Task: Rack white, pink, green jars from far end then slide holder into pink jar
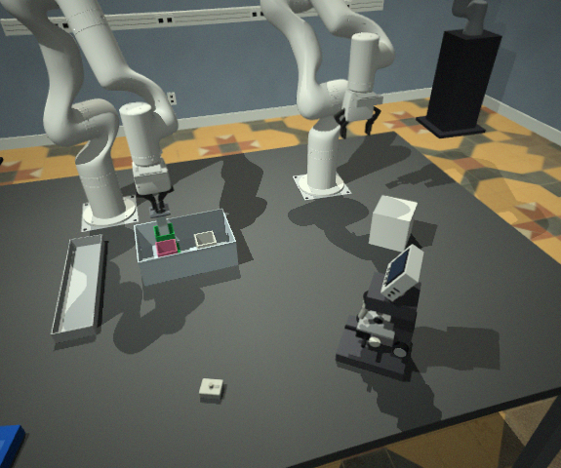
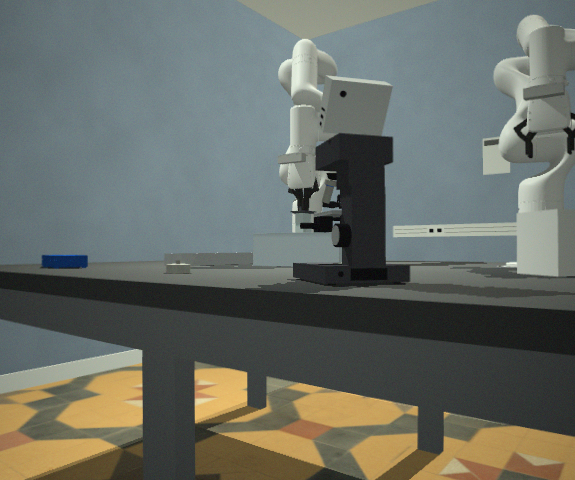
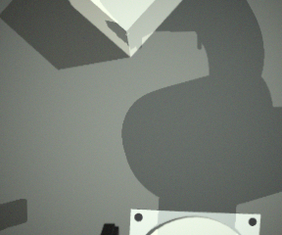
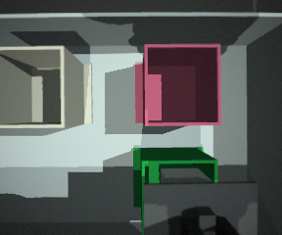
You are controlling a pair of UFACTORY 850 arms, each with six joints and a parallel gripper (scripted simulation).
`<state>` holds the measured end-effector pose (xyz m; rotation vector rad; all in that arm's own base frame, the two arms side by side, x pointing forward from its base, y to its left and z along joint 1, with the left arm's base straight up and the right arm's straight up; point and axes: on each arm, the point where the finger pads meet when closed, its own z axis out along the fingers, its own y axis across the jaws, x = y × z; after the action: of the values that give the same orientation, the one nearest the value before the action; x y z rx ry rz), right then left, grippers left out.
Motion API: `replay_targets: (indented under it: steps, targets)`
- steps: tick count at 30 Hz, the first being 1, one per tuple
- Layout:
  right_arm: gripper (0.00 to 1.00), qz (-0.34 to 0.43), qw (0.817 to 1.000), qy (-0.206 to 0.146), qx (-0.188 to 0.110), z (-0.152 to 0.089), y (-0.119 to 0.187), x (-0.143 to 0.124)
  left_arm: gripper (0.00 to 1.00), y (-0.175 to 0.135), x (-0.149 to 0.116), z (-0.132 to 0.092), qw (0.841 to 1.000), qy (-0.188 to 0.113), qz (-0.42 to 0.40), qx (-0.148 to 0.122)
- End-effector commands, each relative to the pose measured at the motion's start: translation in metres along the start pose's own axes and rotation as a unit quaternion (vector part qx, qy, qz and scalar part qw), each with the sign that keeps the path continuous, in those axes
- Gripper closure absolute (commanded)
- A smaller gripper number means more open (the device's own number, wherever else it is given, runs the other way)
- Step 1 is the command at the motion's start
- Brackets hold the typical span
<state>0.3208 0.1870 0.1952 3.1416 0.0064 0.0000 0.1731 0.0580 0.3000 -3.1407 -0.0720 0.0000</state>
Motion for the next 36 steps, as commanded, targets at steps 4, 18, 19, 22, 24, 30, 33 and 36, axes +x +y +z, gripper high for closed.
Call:
replay_targets:
  steps: [4, 18, 19, 22, 24, 30, 33, 36]
  targets:
    - [1.0, 0.0, 1.0, 0.001, 0.0, -0.009, 0.0, 0.001, 0.0, 0.0, 0.001, -0.001, 1.0, 0.001, 0.0, 0.0]
    - [1.0, 0.0, 1.0, 0.001, 0.0, -0.025, 0.0, 0.001, 0.0, 0.0, 0.001, -0.001, 1.0, 0.001, 0.0, 0.0]
    - [1.0, 0.0, 1.0, 0.001, 0.0, -0.025, 0.0, 0.001, 0.0, 0.0, 0.001, -0.001, 1.0, 0.001, 0.0, 0.0]
    - [1.0, 0.0, 1.0, 0.001, 0.0, -0.025, 0.0, 0.001, 0.0, 0.0, 0.001, -0.001, 1.0, 0.001, 0.0, 0.0]
    - [1.0, 0.0, 1.0, 0.001, 0.0, -0.025, 0.0, 0.001, 0.0, 0.0, 0.001, -0.001, 1.0, 0.001, 0.0, 0.0]
    - [1.0, 0.0, 1.0, 0.001, 0.0, -0.025, 0.0, 0.001, 0.0, 0.0, 0.001, -0.001, 1.0, 0.001, 0.0, 0.0]
    - [1.0, 0.0, 1.0, 0.001, 0.0, -0.025, 0.0, 0.001, 0.0, 0.0, 0.001, -0.001, 1.0, 0.001, 0.0, 0.0]
    - [1.0, 0.0, 1.0, 0.001, 0.0, -0.025, 0.0, 0.011, 0.0, 0.0, 0.001, -0.001, 1.0, 0.001, 0.0, 0.0]
